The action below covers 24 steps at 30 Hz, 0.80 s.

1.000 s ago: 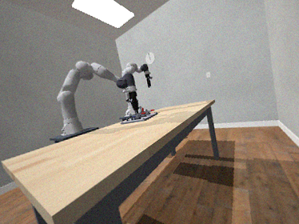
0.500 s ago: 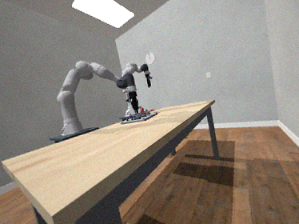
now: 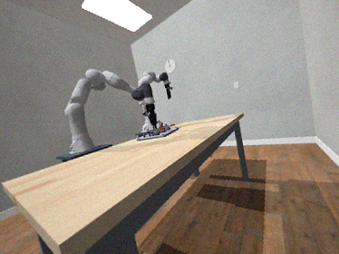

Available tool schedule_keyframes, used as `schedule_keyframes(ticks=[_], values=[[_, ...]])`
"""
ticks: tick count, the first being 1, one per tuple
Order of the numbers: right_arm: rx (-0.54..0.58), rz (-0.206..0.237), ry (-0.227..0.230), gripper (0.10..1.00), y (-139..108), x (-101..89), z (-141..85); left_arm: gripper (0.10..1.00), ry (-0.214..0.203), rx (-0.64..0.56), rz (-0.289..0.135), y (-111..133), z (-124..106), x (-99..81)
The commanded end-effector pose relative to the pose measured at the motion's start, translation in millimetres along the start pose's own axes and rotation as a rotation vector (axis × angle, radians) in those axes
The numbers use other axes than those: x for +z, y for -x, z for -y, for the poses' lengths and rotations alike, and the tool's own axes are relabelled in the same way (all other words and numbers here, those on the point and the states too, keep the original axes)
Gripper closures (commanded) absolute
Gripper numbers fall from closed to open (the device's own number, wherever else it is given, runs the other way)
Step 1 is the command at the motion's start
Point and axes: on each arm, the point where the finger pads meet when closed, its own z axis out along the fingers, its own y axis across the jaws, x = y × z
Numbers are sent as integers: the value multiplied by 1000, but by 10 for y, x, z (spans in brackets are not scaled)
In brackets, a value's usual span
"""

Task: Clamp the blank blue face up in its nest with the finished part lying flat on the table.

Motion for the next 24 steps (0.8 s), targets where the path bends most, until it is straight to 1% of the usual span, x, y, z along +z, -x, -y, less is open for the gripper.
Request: schedule_keyframes(ticks=[1, 24], values=[[-3, 4, -2, 999, 19, -5, 27, 98, 0, 0, 0, 0, 0, -1], [-3, 4, -2, 999, 19, -5, 65, 98, 0, 0, 0, 0, 0, -1]])
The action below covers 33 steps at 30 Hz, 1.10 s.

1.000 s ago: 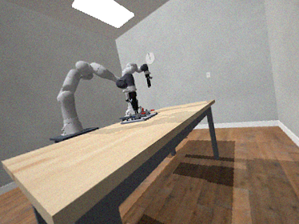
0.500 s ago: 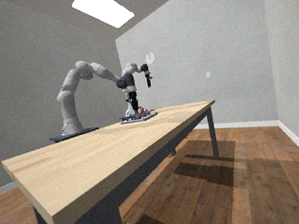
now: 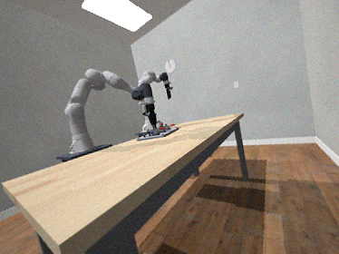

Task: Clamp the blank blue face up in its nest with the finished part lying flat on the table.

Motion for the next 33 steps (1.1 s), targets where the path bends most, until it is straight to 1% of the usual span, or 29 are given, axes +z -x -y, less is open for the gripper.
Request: schedule_keyframes(ticks=[1, 15, 27, 33], values=[[-2, 4, -2, 999, 20, -3, 36, 98, 0, 0, 0, 0, 0, -1], [-2, 4, -2, 999, 20, -3, 22, 98, 0, 0, 0, 0, 0, -1], [-2, 4, -2, 999, 20, -3, -135, 98, 0, 0, 0, 0, 0, -1], [-2, 4, -2, 999, 20, -3, -161, 98, 0, 0, 0, 0, 0, -1]])
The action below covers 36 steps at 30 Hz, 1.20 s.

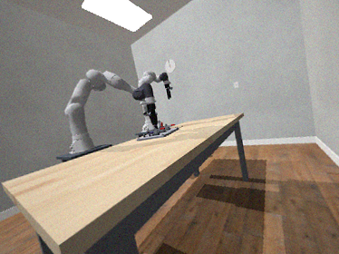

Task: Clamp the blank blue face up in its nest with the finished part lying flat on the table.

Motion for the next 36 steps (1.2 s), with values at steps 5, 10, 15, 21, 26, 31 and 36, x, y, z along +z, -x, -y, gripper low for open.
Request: schedule_keyframes(ticks=[5, 10, 15, 21, 26, 31, 36], values=[[10, -4, 0, 999, -15, 6, -26, 98, 0, 0, 0, 0, 0, -1], [10, -4, 0, 999, -15, -50, -26, 98, 0, 0, 0, 0, 0, -1], [10, -4, 0, 999, -15, -126, -26, 98, 0, 0, 0, 0, 0, -1], [10, -4, 0, 999, -14, -304, -26, 98, 0, 0, 0, 0, 0, -1], [10, -4, 0, 999, -14, -385, -26, 98, 0, 0, 0, 0, 0, -1], [10, -4, 0, 999, -14, -392, -26, 98, 0, 0, 0, 0, 0, -1], [10, -4, 0, 999, -14, -392, -26, 98, 0, 0, 0, 0, 0, -1]])
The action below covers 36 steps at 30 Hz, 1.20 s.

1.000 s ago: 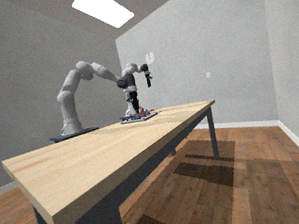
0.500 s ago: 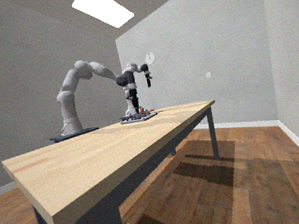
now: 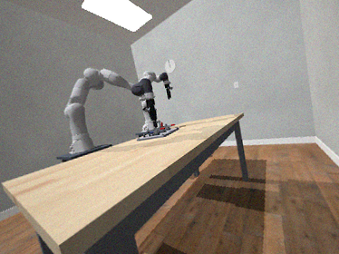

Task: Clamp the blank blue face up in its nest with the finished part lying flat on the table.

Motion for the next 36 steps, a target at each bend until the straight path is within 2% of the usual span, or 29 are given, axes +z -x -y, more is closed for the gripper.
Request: schedule_keyframes(ticks=[1, 29, 30, 36], values=[[5, -3, -4, 999, -12, -1, 3, 98, 0, 0, 0, 0, 0, -1], [5, -3, -4, 999, -12, -1, 3, 98, 0, 0, 0, 0, 0, -1], [5, -3, -4, 747, -12, -1, 3, 98, 0, 0, 0, 0, 0, -1], [5, -3, -4, 747, -12, -99, 3, 98, 0, 0, 0, 0, 0, -1]])
